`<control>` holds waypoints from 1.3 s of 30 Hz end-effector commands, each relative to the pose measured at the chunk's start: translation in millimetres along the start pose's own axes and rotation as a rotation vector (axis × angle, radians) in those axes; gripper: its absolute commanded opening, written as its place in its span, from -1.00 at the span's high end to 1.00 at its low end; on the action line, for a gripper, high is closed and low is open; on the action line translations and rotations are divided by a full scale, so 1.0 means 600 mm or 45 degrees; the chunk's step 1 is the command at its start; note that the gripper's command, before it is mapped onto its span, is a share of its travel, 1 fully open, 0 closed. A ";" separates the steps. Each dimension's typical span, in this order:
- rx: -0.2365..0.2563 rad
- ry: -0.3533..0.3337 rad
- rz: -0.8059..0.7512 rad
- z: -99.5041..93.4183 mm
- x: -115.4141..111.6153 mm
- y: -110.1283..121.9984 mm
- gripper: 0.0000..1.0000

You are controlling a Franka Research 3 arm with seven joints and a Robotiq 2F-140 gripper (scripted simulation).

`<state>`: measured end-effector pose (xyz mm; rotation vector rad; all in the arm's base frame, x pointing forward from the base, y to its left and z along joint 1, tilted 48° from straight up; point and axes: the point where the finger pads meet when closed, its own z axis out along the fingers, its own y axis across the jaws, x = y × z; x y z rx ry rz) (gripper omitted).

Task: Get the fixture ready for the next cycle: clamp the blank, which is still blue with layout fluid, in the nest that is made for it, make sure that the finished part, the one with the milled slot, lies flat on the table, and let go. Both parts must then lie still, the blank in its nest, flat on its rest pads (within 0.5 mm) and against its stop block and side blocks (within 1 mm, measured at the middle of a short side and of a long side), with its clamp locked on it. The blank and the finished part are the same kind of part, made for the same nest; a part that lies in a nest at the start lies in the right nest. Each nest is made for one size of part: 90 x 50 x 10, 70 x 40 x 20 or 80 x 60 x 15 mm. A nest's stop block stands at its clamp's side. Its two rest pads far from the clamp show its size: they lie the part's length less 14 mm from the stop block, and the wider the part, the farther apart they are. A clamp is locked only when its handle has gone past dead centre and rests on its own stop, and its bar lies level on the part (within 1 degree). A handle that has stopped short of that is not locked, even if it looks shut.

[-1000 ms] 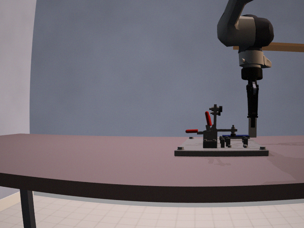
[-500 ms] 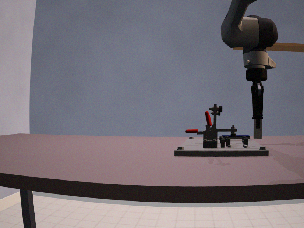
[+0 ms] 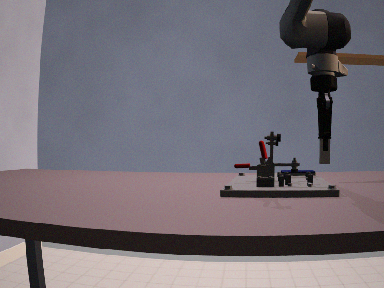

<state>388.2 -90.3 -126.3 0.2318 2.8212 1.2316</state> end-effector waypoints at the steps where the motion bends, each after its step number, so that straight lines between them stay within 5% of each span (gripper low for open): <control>1: -0.011 0.009 0.008 -0.017 0.006 0.003 1.00; 39: -0.011 0.009 0.008 -0.021 -0.002 0.008 1.00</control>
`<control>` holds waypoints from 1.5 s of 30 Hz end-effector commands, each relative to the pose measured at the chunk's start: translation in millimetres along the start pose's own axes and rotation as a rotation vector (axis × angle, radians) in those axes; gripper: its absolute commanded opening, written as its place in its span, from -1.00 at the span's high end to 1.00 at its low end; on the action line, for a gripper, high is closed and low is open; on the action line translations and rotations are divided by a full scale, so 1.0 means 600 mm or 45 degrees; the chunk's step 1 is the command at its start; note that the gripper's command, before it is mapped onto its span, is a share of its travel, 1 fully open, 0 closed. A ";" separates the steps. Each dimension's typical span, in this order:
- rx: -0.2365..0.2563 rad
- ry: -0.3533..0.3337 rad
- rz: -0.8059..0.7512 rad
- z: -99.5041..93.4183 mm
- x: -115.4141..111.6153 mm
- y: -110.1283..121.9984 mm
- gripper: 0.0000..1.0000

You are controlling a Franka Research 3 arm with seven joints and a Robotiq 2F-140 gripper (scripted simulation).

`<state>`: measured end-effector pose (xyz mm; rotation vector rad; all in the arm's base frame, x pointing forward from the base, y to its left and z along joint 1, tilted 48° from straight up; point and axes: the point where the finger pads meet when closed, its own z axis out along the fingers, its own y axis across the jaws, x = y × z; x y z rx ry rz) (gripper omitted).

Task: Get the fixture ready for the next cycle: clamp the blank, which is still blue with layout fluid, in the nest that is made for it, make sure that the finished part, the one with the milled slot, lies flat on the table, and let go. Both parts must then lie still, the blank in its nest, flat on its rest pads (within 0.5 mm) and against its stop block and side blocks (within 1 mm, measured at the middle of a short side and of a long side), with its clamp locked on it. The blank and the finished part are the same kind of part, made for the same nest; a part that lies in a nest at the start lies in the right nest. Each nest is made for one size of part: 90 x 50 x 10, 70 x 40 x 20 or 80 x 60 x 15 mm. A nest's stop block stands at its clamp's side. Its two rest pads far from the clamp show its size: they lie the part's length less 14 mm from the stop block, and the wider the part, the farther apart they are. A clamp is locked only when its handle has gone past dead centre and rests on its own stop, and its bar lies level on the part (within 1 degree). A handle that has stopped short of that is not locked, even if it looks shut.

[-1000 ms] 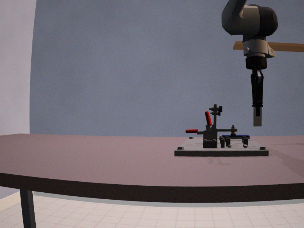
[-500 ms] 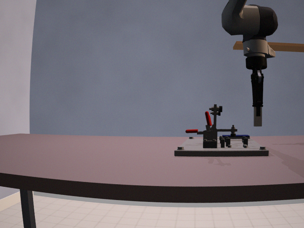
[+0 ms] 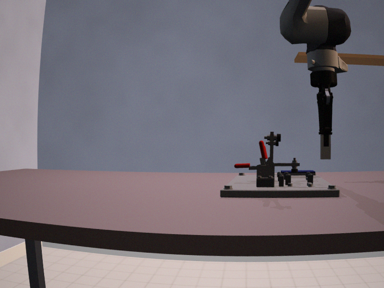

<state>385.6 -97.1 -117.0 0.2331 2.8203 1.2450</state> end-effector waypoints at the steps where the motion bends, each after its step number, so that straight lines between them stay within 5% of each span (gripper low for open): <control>1: -0.001 0.003 0.005 -0.001 -0.009 0.008 1.00; 18: -0.001 0.003 0.005 -0.001 -0.120 0.085 1.00; 29: -0.001 0.003 0.005 0.001 -0.128 0.090 1.00; 45: -0.001 0.003 0.005 0.057 -0.128 0.091 1.00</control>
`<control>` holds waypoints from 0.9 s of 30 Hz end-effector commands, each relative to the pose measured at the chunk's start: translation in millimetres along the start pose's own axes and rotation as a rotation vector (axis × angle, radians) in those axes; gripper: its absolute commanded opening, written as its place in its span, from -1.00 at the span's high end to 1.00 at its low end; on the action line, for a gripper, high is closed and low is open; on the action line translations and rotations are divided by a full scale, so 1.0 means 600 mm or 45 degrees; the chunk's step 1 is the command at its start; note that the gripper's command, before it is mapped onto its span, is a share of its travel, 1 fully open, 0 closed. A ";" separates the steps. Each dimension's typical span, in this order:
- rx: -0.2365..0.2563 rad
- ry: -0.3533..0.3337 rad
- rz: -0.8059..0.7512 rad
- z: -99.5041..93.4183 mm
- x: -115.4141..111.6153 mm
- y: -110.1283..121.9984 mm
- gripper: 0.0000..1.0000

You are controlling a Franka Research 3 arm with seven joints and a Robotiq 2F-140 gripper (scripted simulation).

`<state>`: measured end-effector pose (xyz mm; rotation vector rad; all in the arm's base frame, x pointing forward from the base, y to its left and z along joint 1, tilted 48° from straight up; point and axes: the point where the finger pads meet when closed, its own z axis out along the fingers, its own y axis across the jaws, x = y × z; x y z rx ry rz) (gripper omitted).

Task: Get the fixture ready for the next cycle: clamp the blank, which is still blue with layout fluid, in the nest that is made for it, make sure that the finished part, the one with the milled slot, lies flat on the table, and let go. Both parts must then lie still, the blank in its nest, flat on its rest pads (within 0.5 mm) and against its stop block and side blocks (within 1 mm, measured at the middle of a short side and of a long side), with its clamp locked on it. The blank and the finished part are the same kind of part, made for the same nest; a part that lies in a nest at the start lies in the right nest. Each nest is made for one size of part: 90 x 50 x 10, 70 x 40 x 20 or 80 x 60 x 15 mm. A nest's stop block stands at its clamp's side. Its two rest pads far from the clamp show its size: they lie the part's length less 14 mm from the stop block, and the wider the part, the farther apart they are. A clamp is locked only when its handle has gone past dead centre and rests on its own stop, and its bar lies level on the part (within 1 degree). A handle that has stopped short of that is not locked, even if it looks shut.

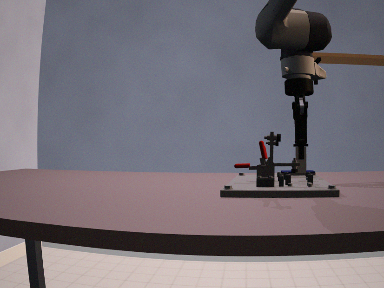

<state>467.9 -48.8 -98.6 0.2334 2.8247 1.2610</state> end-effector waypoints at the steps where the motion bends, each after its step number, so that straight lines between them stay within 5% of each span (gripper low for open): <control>1: 0.008 -0.010 -0.001 0.004 -0.006 -0.002 1.00; 27: 0.008 -0.010 -0.001 0.013 -0.009 -0.001 1.00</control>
